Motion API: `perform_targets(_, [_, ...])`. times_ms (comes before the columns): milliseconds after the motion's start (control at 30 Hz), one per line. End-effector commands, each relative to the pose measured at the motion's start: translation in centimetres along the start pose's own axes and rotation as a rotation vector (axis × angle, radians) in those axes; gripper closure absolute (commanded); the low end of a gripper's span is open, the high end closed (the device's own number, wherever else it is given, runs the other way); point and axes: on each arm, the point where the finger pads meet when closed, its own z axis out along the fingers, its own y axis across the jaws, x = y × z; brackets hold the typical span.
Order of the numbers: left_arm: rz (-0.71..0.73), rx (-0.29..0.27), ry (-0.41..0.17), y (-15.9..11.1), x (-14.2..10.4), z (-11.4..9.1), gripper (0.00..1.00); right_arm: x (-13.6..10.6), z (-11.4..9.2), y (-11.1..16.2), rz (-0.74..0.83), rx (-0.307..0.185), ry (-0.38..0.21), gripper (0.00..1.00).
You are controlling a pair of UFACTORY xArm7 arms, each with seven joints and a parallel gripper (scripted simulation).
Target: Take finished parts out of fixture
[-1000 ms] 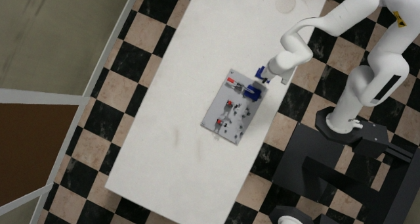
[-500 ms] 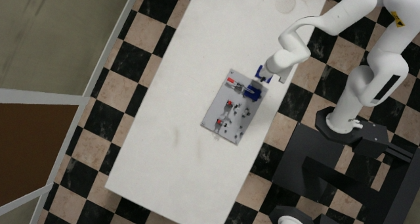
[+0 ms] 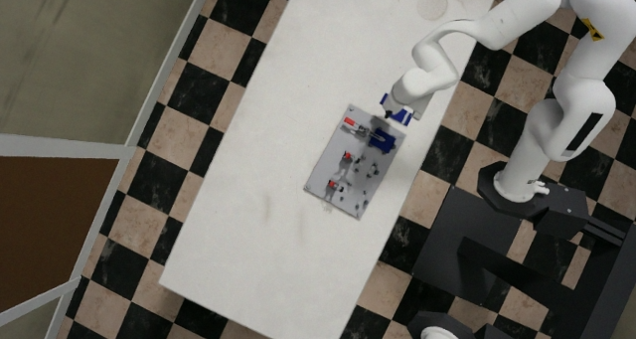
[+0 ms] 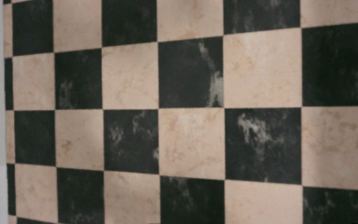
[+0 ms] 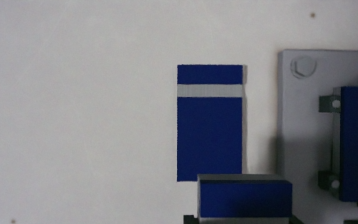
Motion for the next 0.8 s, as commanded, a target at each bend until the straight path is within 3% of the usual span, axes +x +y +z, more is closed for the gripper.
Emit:
perform_targets(0, [-0.002, -0.001, 0.004, 0.0, 0.1, -0.2, 0.00, -2.0, -0.1, 0.1, -0.001, -0.002, -0.003, 1.00])
perform_targets(433, [-0.002, -0.001, 0.004, 0.0, 0.1, -0.2, 0.00, -5.5, -0.1, 0.1, -0.001, -0.002, -0.003, 1.00])
perform_targets(767, [-0.002, -0.001, 0.004, 0.0, 0.1, -0.2, 0.00, -6.6, -0.1, 0.1, -0.001, -0.002, -0.003, 1.00])
